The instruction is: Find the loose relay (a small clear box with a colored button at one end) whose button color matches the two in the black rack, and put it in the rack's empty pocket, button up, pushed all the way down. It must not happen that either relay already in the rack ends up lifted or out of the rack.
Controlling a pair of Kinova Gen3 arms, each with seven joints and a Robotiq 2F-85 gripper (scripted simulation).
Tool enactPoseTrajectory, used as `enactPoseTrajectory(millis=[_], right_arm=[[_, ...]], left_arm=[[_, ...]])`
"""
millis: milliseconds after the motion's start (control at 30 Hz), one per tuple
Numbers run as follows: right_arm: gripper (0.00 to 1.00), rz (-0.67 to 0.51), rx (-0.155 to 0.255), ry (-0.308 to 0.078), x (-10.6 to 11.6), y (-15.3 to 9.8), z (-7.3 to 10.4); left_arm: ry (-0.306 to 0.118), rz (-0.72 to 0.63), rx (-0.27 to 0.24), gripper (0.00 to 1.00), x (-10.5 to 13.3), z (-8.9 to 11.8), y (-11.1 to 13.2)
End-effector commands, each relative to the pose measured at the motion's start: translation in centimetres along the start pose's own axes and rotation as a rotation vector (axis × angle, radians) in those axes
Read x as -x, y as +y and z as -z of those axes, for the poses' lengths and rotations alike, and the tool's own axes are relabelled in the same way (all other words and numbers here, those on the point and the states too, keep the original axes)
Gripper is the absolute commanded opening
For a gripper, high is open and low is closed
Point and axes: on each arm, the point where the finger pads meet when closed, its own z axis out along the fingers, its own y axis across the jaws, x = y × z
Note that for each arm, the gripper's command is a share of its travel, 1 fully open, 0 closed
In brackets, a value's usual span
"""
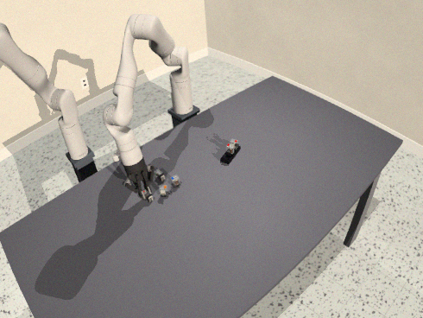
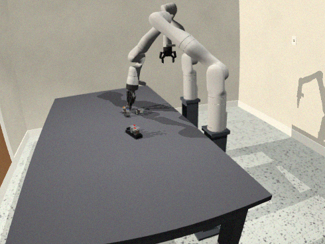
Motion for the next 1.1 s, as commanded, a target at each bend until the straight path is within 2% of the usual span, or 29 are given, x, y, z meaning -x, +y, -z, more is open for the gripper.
enactPoseTrajectory(millis=[0, 1067], right_arm=[[1.000, -0.015, 0.000, -0.007, 0.12, -0.25, -0.12], [1.000, -0.015, 0.000, -0.007, 0.12, -0.25, -0.12]], left_arm=[[-0.003, 0.001, 0.001, 0.282, 0.03, -0.12, 0.11], [-0.006, 0.002, -0.002, 0.282, 0.32, 0.78, -0.06]])
